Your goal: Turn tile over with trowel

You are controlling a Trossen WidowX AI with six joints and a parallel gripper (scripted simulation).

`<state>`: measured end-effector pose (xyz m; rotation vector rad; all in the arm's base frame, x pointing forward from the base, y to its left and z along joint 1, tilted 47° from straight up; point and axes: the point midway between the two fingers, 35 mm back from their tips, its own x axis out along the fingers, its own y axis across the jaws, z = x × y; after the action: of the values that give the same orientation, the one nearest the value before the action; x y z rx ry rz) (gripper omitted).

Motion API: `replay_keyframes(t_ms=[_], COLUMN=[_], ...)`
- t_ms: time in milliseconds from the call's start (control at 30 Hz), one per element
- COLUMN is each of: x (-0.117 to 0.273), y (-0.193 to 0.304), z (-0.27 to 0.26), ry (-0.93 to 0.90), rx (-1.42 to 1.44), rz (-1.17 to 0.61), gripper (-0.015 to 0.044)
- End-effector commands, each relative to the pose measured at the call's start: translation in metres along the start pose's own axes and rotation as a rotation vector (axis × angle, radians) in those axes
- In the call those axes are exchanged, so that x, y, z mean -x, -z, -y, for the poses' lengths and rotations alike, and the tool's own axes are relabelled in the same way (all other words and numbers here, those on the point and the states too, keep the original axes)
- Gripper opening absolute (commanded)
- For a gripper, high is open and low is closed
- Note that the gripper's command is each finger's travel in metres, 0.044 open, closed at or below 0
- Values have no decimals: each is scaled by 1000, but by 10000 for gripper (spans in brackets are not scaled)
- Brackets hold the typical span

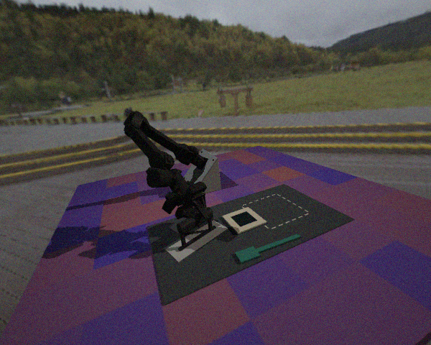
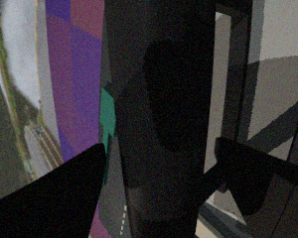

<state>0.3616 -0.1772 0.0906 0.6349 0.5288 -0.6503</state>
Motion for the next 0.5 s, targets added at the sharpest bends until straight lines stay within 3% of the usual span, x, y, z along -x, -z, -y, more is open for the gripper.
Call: replay_keyframes(t_ms=[0,200,400,467], x=[-7,-15,-15,-15], y=[0,1,1,1], z=[-1,0,0,0], ry=[-3,-3,-3,-3], rx=[1,2,2,2], rz=[-2,-2,-2,-2], gripper=[300,300,142,129])
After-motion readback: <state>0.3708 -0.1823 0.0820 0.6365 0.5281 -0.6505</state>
